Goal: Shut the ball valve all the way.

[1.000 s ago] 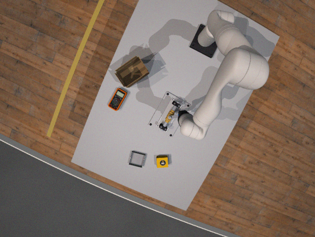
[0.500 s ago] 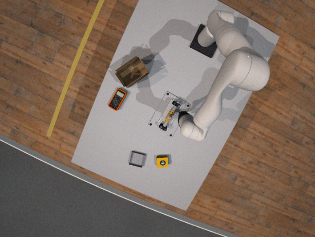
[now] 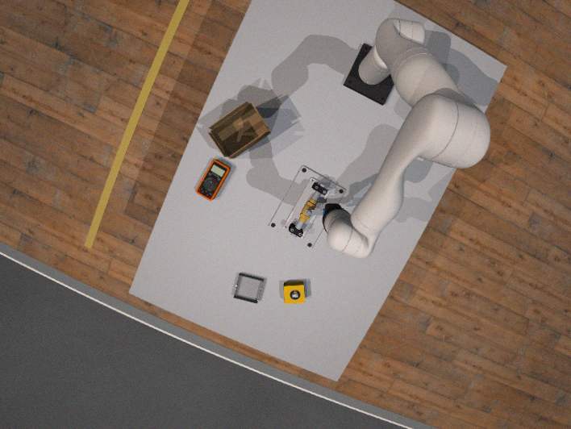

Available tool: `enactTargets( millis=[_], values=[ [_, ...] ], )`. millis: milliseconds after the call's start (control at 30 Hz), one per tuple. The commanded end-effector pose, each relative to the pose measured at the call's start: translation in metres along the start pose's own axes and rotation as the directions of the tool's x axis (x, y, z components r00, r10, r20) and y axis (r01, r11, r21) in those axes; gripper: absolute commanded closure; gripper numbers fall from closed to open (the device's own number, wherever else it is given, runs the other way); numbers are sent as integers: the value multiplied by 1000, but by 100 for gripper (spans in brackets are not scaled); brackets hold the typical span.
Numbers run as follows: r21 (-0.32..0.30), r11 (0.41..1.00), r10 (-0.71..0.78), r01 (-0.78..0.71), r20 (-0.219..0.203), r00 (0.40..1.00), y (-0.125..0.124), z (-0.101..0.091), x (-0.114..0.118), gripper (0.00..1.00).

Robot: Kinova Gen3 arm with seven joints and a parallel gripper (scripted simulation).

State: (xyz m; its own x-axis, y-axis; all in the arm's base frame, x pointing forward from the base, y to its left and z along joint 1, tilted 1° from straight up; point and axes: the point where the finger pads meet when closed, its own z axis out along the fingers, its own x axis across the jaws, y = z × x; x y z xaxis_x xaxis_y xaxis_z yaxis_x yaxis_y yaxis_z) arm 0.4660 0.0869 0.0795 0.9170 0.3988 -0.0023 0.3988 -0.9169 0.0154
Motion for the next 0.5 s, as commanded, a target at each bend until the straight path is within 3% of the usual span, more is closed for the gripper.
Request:
enactTargets(
  millis=[0, 467],
  values=[
    [-1, 1000, 6, -6, -3, 1000, 0, -1, 2, 100],
    [0, 995, 99, -99, -3, 995, 1, -1, 10, 100]
  ],
)
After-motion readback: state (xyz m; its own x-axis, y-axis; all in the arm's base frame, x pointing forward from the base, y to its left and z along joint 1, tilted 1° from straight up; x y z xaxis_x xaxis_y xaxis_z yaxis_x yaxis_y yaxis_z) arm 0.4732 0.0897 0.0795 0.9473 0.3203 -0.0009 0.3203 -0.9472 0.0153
